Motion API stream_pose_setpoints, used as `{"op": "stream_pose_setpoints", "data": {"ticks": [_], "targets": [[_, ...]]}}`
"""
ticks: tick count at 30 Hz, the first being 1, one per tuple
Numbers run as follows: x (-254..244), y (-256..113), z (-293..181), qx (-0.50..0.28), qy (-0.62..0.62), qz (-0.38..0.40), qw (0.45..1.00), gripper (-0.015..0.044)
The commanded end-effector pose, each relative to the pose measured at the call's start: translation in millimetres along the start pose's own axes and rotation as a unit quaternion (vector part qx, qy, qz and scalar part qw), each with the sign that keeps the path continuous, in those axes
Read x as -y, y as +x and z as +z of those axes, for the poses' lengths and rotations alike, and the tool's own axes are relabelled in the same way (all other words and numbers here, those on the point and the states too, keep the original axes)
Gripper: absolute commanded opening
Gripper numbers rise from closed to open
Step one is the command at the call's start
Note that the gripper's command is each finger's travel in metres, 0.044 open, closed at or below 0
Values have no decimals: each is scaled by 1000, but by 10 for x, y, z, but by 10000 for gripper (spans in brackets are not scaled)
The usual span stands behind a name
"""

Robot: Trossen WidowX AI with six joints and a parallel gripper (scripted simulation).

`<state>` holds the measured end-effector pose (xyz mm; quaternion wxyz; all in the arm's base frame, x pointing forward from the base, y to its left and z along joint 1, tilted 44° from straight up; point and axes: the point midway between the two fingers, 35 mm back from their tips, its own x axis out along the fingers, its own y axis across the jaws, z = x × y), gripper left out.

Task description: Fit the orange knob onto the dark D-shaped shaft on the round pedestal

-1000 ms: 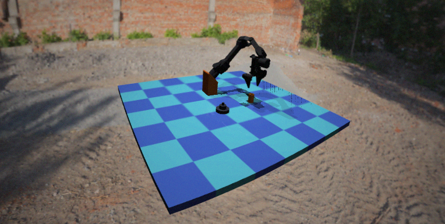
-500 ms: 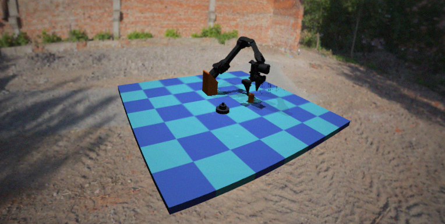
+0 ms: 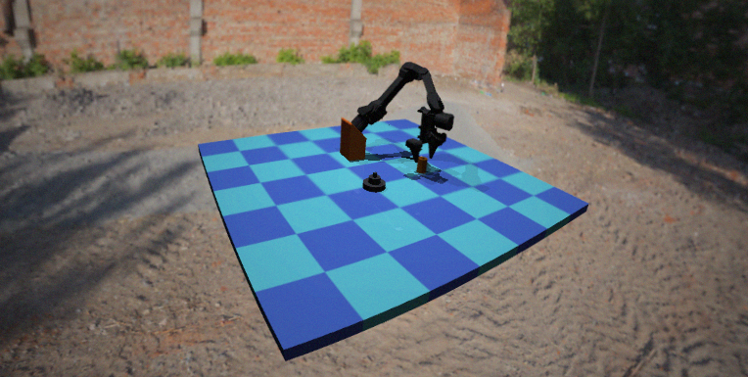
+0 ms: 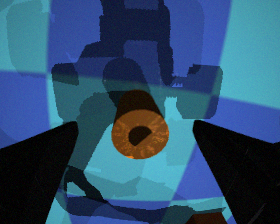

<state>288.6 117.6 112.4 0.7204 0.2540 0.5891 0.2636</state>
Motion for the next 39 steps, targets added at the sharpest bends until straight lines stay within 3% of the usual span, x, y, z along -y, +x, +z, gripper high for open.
{"op": "stream_pose_setpoints", "data": {"ticks": [1, 24, 33, 39], "targets": [[32, 83, -15, -5, 6, -3, 1000, 440], [21, 419, -34, -3, 10, -1, 1000, 440], [21, 419, -34, -3, 10, -1, 1000, 204], [21, 419, -34, -3, 10, -1, 1000, 164]]}}
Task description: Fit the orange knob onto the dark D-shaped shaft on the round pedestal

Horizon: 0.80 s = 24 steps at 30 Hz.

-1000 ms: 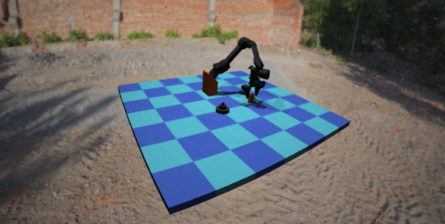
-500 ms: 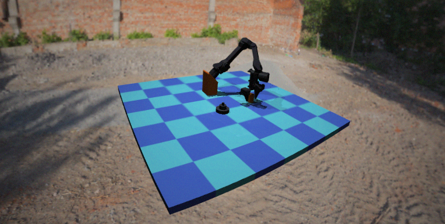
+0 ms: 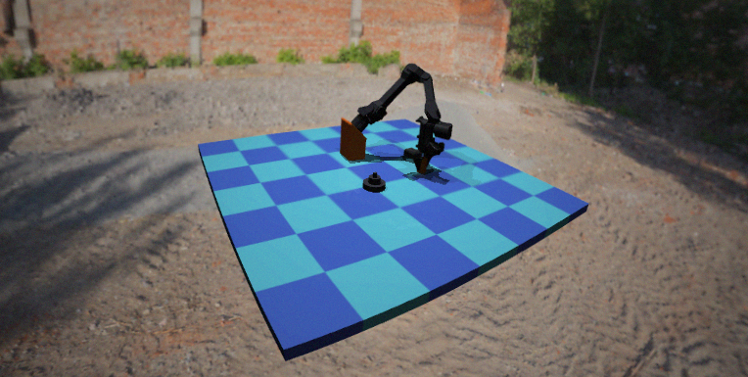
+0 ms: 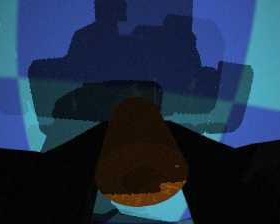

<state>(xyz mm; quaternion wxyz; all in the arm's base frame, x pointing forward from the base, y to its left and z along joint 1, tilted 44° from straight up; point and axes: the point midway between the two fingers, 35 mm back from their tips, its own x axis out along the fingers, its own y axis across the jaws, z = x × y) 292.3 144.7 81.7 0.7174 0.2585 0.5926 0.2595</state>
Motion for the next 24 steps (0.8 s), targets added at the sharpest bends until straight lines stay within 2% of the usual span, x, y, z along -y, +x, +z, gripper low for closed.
{"op": "stream_pose_setpoints", "data": {"ticks": [1, 7, 24], "targets": [[8, 10, -1, -1, 3, -1, 1000, 157], [60, -181, 37, -2, 2, -6, 1000, 0], [165, -1181, -9, -4, 3, -8, 1000, 0]]}}
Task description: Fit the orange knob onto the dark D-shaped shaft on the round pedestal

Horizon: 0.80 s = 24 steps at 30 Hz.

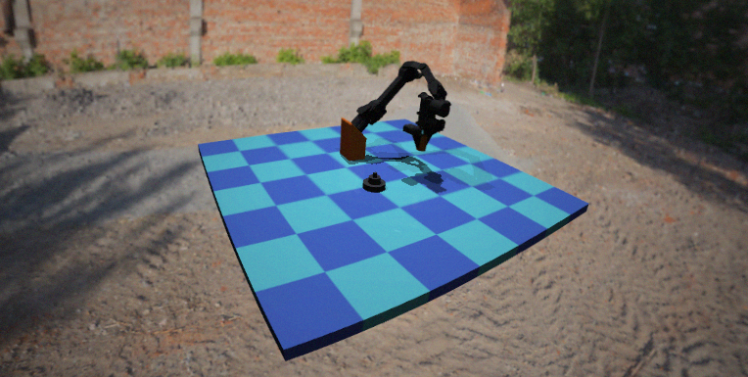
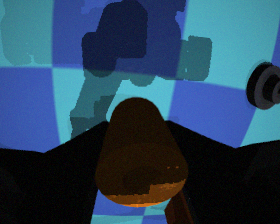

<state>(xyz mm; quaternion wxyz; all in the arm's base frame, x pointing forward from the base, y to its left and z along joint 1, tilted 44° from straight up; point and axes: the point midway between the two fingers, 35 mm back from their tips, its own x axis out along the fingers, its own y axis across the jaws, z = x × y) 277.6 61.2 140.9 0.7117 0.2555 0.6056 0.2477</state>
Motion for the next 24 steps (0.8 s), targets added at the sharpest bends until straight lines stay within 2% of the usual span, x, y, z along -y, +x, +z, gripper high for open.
{"op": "stream_pose_setpoints", "data": {"ticks": [1, 5, 24], "targets": [[-32, -225, -33, 7, -6, 5, 1000, 0], [-40, -369, -74, 8, -6, 8, 1000, 0], [420, -293, 125, 8, -6, -1, 1000, 0]]}}
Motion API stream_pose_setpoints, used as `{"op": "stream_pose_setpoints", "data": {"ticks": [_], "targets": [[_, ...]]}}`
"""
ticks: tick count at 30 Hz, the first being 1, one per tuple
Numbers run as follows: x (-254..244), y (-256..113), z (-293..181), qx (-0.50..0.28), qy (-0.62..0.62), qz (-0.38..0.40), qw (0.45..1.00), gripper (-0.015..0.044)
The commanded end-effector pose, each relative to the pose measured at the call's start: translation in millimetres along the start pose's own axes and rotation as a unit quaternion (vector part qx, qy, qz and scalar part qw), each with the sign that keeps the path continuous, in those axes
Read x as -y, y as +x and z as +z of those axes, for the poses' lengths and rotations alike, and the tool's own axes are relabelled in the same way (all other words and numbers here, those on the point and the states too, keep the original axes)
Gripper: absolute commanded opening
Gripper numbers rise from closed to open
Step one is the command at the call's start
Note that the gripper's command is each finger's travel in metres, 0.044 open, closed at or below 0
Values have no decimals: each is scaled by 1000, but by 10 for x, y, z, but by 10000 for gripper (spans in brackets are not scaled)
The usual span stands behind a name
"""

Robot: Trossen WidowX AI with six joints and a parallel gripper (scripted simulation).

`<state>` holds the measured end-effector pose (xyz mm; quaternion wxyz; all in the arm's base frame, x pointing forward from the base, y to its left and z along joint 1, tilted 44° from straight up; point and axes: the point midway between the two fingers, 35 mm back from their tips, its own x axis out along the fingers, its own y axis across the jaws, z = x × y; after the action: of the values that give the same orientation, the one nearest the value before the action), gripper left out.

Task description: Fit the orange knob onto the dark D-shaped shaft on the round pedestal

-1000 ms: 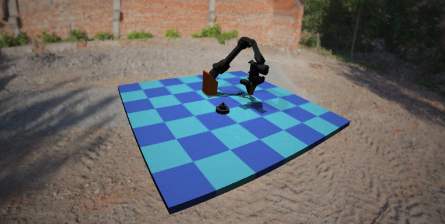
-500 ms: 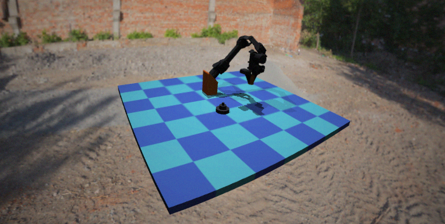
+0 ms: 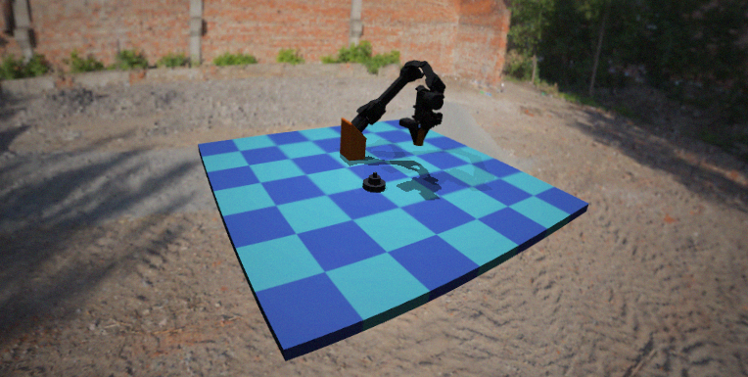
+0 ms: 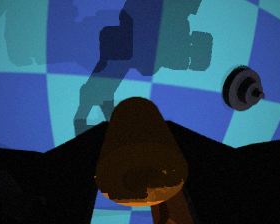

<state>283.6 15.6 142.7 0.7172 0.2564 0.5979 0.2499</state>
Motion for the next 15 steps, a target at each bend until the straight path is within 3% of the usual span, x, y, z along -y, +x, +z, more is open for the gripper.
{"op": "stream_pose_setpoints", "data": {"ticks": [1, 15], "targets": [[118, 18, 42, -1, -2, -4, 1000, 0], [544, 91, 155, -1, -2, -7, 1000, 0]]}}
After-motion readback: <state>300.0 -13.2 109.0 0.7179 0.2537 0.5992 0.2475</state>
